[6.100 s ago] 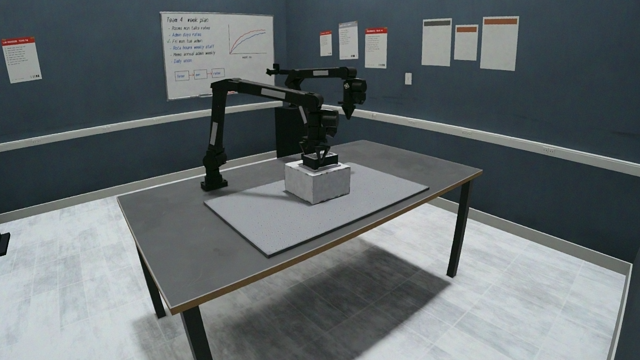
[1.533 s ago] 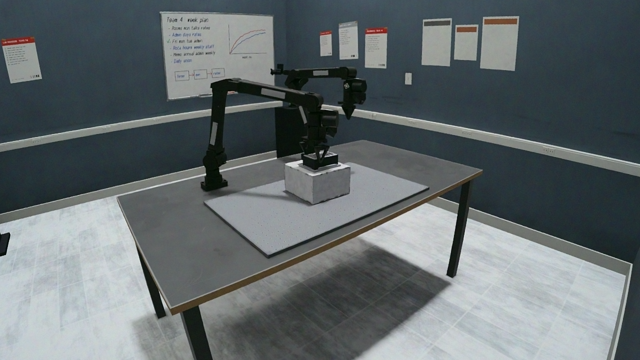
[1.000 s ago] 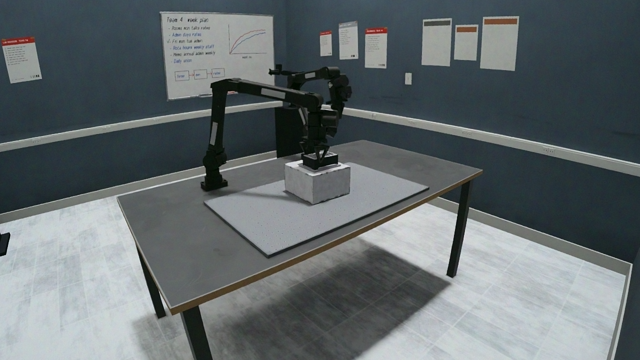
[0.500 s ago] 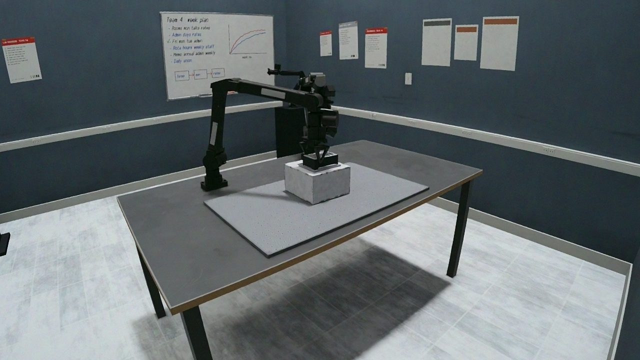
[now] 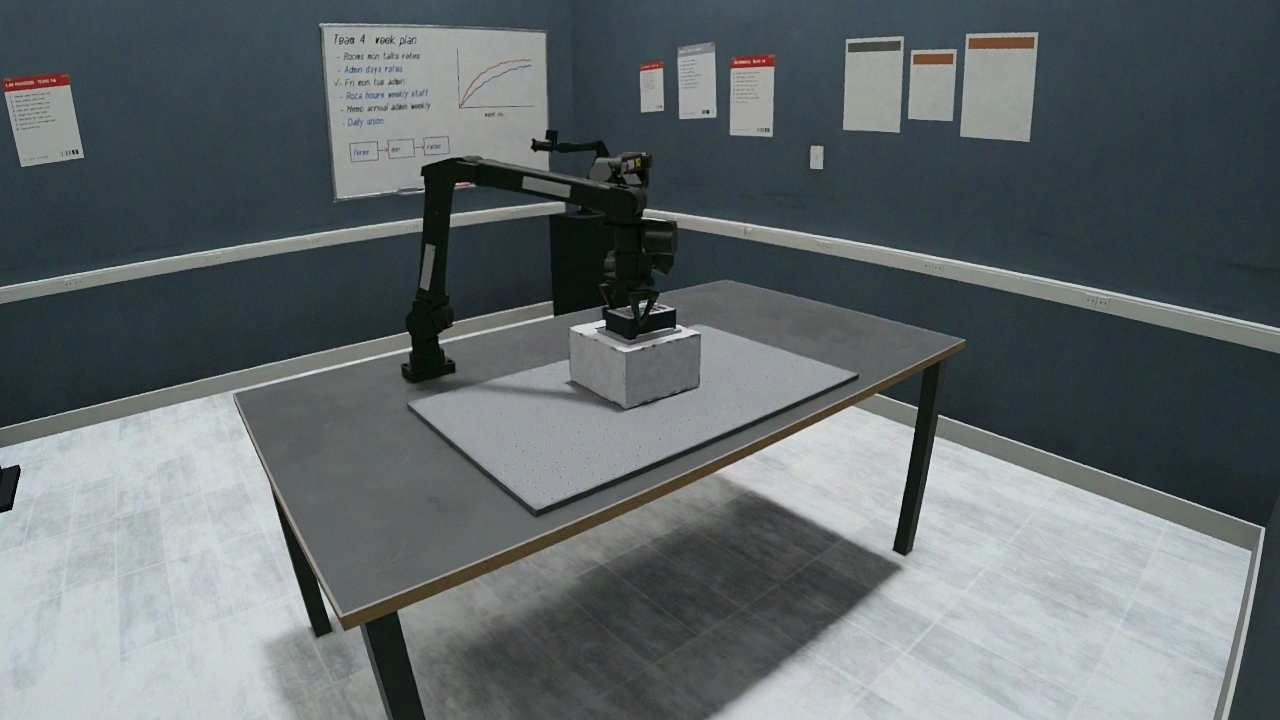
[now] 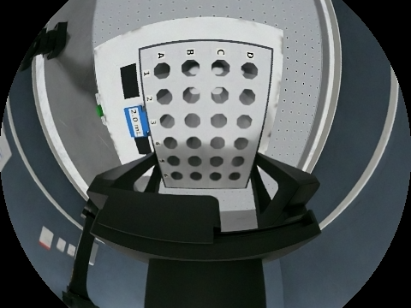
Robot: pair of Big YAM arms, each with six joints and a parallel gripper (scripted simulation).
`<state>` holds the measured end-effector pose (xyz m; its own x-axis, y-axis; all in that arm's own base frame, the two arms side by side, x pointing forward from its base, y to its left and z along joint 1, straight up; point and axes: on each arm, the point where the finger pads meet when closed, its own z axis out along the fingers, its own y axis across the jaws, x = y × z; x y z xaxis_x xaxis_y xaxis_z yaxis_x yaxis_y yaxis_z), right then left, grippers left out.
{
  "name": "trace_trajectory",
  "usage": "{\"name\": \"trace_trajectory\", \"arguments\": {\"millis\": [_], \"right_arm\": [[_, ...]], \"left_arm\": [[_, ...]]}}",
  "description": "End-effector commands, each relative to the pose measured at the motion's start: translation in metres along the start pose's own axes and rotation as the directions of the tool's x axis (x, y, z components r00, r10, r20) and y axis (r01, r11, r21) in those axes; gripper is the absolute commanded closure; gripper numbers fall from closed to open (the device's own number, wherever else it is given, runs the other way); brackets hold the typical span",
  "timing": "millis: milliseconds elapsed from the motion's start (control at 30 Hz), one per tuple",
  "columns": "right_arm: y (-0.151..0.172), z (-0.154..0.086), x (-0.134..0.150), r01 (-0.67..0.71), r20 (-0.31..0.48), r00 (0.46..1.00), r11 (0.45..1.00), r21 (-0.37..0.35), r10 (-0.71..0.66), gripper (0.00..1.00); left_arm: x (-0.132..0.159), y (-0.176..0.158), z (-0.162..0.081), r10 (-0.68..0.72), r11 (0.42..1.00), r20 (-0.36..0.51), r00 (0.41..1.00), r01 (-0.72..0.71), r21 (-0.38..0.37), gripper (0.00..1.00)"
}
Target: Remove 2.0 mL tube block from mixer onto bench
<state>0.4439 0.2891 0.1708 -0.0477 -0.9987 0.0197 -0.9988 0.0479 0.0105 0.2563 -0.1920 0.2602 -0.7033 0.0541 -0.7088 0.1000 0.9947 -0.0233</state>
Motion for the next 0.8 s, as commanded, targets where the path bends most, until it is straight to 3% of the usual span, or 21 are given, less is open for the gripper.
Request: {"name": "trace_trajectory", "arguments": {"millis": [0,300,700,767], "right_arm": [[-0.019,-0.036,-0.009,-0.015,0.057,0.998,0.997,0.078,0.011,1.00],[-0.019,-0.036,-0.009,-0.015,0.057,0.998,0.997,0.078,0.011,1.00],[-0.019,-0.036,-0.009,-0.015,0.057,0.998,0.997,0.078,0.011,1.00],[-0.019,-0.036,-0.009,-0.015,0.057,0.998,0.997,0.078,0.011,1.00]], "left_arm": [[-0.004,-0.009,0.004,-0.046,0.999,0.029,0.999,0.046,-0.002,1.00],[0.002,-0.060,0.011,-0.012,1.000,0.207,0.978,0.010,0.010,1.00],[-0.013,-0.114,0.004,-0.030,0.999,0.187,0.982,0.026,0.022,1.00],[-0.012,-0.107,0.008,-0.016,1.000,0.176,0.984,0.014,0.009,1.00]]}}
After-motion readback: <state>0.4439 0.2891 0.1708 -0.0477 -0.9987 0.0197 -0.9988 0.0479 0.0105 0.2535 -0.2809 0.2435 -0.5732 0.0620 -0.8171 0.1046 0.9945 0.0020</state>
